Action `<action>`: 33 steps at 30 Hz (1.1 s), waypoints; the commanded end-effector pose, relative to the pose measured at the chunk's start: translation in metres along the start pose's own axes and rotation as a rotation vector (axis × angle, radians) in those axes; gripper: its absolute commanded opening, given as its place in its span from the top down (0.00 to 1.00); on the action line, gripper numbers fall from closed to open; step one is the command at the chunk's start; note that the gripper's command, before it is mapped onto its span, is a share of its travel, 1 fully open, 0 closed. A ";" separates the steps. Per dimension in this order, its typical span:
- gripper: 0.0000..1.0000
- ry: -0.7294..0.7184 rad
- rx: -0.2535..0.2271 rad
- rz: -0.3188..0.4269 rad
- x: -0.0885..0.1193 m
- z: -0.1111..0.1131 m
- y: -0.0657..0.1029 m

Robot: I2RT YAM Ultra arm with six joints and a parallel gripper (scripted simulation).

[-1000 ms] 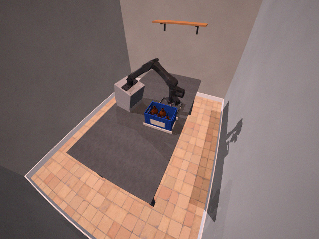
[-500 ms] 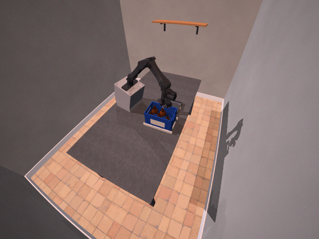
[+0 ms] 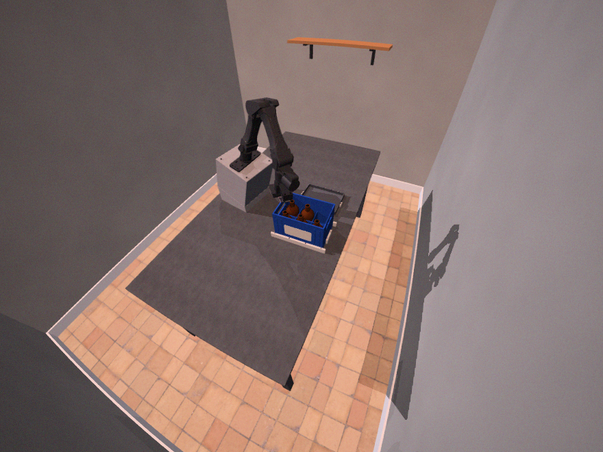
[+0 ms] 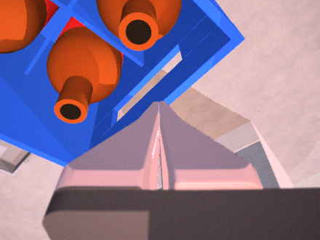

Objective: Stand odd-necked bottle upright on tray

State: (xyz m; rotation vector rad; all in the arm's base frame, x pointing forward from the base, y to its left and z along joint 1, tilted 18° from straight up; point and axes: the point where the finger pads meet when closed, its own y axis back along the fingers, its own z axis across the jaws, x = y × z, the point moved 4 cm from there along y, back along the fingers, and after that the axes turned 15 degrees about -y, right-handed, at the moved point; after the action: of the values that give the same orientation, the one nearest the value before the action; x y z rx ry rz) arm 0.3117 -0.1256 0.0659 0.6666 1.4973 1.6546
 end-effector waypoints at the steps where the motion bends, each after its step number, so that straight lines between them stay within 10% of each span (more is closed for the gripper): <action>1: 1.00 0.043 -0.087 -0.084 -0.013 0.010 0.012; 23: 1.00 0.046 -0.100 -0.105 -0.020 0.015 0.017; 24: 0.39 0.037 -0.103 -0.119 -0.024 0.017 0.020; 33: 0.39 0.038 -0.103 -0.119 -0.024 0.017 0.020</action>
State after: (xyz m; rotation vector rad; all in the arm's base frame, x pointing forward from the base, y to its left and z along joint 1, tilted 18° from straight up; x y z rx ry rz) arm 0.3247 -0.1271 0.0732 0.5516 1.4756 1.6807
